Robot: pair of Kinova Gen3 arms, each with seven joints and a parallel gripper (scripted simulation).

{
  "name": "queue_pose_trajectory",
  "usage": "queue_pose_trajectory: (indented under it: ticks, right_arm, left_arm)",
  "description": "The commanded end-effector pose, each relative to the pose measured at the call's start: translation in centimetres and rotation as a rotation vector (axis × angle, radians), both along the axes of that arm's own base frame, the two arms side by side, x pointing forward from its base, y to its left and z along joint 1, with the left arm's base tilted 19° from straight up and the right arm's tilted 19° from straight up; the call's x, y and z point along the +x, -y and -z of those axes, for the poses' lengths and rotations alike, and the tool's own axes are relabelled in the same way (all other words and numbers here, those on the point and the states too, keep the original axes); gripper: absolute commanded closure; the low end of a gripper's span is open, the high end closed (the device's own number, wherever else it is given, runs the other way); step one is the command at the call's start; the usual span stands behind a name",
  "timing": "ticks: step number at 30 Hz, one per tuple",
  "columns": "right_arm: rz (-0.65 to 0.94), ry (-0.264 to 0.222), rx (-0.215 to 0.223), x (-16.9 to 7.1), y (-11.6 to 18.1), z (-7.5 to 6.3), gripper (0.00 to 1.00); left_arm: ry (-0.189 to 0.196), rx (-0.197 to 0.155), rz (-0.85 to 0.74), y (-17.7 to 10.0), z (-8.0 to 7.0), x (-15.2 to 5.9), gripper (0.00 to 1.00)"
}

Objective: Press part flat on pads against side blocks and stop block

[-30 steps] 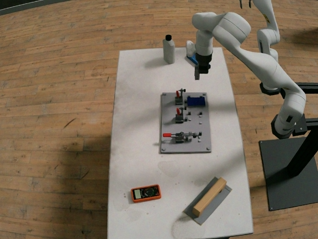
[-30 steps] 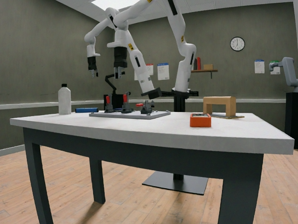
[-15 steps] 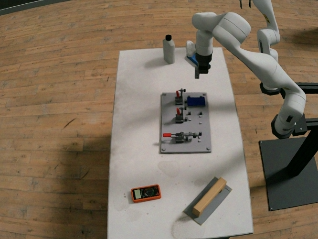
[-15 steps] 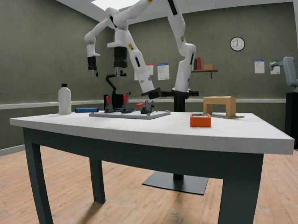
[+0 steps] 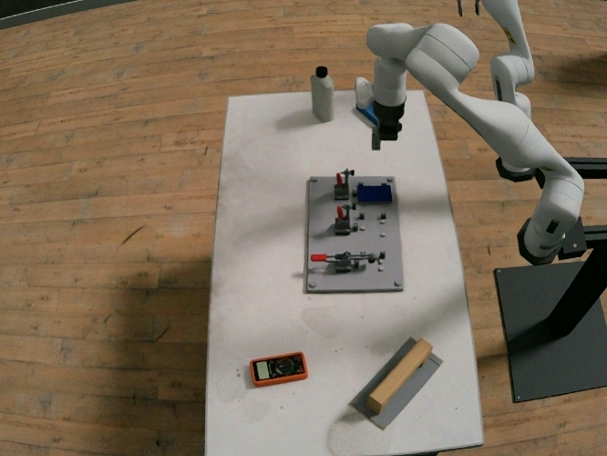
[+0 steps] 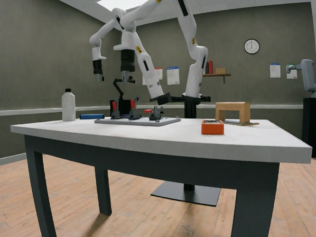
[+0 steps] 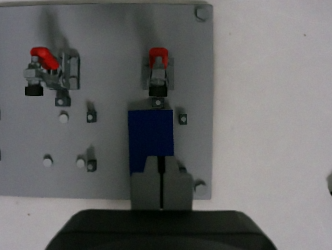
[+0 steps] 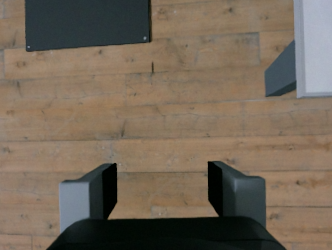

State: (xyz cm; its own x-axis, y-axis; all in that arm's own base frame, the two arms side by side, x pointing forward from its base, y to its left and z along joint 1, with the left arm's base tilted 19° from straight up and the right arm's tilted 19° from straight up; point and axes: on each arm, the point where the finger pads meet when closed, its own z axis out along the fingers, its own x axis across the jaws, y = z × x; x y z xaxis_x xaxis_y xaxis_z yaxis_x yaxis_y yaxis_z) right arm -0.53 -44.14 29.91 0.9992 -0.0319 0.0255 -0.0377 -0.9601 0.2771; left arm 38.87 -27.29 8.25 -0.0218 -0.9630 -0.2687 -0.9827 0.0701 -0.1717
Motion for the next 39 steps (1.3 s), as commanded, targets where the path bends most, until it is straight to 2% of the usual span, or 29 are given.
queue_pose_trajectory:
  ticks: [1, 27, 28, 39]
  right_arm:
    - [0.0, 0.0, -0.002, -0.02, 0.02, -0.07, 0.0]
    - [0.0, 0.0, -0.002, -0.02, 0.02, -0.07, 0.0]
    - [0.0, 0.0, -0.002, -0.02, 0.02, -0.07, 0.0]
    - [0.0, 0.0, -0.002, -0.02, 0.02, -0.07, 0.0]
  left_arm:
    - [0.004, -0.014, 0.007, 0.61, -0.22, 0.2, 1.0]
    - [0.003, -0.014, 0.005, 0.56, -0.19, 0.17, 1.0]
    - [0.005, -0.013, 0.012, 0.61, -0.21, 0.14, 0.0]
    - [0.004, -0.013, 0.011, 0.59, -0.2, 0.14, 0.0]
